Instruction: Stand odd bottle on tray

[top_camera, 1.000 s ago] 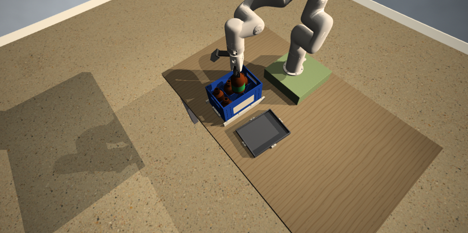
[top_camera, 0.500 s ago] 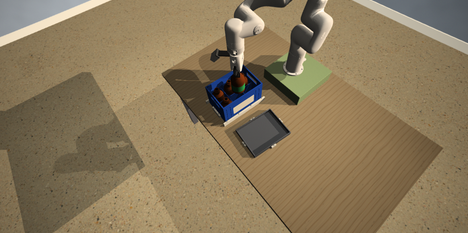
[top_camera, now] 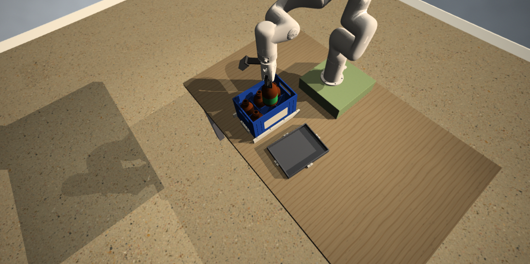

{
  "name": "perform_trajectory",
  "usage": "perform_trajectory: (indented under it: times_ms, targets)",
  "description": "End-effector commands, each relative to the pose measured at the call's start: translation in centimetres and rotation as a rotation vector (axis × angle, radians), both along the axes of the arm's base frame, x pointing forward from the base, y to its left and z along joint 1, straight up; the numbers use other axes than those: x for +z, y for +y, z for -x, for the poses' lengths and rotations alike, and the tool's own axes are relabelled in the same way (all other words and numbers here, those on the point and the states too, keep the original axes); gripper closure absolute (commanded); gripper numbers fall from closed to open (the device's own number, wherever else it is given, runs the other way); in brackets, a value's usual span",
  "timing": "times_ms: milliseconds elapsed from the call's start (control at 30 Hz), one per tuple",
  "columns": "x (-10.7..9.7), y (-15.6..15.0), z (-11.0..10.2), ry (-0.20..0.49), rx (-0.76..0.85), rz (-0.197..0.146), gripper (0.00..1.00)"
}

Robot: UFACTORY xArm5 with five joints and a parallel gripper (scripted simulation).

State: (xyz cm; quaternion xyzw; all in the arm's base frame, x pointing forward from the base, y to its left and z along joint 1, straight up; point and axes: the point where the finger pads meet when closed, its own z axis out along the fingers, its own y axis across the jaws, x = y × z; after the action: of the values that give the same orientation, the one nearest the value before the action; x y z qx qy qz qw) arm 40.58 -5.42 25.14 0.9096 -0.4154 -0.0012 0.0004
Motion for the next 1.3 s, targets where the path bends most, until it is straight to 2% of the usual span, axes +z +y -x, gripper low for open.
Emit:
perform_trajectory:
  times_ms: [0, 867, 1267]
  targets:
    - [0.2, 0.2, -0.1, -0.004, 0.0, 0.001, 1.0]
    - [0.2, 2.4, -0.3, -0.004, 0.0, 0.0, 1.0]
    - [0.2, 4.4, -0.4, -0.004, 0.0, 0.0, 1.0]
